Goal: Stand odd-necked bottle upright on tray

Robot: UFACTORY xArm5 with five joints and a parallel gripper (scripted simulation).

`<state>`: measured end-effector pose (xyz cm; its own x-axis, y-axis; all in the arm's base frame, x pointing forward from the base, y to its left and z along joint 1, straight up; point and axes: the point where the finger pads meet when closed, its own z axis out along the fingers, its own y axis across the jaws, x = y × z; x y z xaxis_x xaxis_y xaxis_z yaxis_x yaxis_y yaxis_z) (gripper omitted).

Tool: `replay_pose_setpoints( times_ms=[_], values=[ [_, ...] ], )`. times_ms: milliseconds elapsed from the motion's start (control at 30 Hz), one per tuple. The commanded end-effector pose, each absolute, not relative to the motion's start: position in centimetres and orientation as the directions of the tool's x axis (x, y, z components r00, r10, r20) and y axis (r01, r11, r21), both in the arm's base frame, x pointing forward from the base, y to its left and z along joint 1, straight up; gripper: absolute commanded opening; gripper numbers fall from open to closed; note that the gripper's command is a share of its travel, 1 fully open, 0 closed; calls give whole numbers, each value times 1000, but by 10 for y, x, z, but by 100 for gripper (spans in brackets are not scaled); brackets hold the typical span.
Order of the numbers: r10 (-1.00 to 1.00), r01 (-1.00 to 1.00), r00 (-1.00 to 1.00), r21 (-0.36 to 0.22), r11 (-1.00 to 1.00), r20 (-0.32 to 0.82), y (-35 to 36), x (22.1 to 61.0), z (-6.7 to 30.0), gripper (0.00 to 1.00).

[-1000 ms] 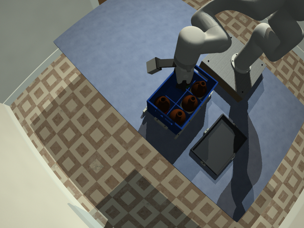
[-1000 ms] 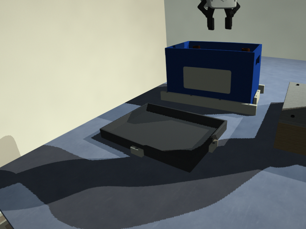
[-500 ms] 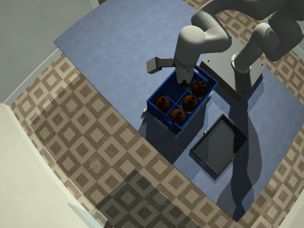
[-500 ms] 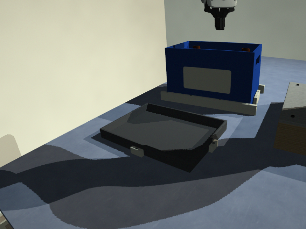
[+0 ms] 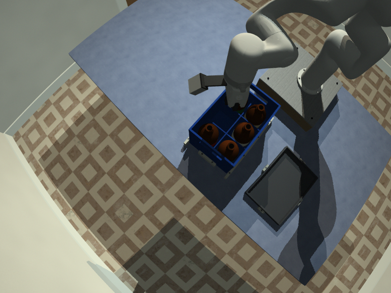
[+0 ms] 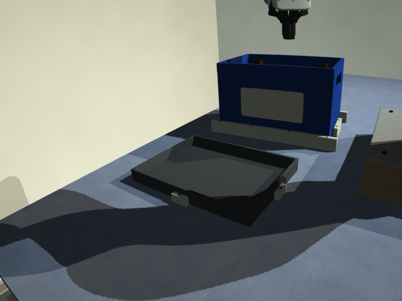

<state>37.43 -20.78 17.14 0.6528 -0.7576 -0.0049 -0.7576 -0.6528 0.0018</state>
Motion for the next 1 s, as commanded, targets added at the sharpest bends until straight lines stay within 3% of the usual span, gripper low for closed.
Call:
replay_pose_setpoints(
  times_ms=[0,267,567,733,767,967],
  values=[
    [-758,-758,653,0,-653,-1,-208,375,173,0],
    [-758,-758,653,0,-653,-1,-207,375,173,0],
    [-758,-758,653,1,-653,-1,-123,381,173,0],
    [-758,-758,653,1,-653,-1,-117,381,173,0],
    [-758,-758,653,1,-653,-1,-117,381,173,65],
    [-758,-758,653,1,-653,-1,-117,381,173,65]
  ],
)
